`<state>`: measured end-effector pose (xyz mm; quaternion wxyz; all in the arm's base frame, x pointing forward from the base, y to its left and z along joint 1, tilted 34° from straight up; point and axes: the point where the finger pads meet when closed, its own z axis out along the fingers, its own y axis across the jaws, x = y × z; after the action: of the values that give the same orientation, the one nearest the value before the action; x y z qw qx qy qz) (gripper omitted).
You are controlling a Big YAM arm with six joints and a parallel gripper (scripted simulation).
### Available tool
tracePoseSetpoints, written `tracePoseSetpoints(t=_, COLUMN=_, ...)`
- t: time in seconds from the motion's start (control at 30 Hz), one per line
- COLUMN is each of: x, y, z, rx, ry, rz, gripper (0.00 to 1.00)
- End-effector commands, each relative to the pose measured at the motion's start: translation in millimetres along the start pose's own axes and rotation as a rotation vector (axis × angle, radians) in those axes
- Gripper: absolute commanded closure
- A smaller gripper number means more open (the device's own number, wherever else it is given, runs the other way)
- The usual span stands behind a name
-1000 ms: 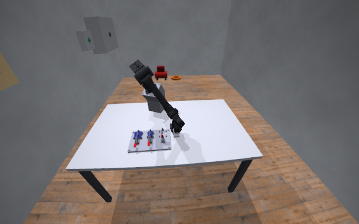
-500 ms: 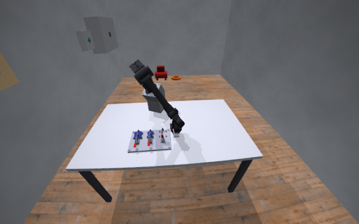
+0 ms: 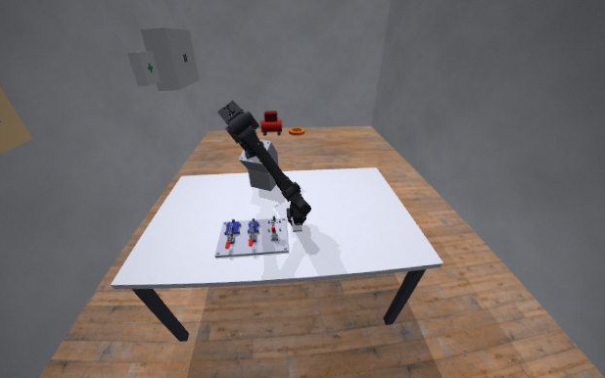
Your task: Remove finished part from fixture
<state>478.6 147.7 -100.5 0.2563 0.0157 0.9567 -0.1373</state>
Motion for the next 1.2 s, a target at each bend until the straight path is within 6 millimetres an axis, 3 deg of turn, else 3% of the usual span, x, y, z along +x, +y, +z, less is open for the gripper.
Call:
tracePoseSetpoints(t=0.0, x=-8.3, y=9.1, z=-13.8, rx=-0.016, ry=-0.024, rz=0.0, gripper=1.0)
tracePoseSetpoints(t=1.17, x=-3.0, y=8.9, z=-10.8, rx=-0.016, ry=-0.025, rz=0.0, gripper=1.0)
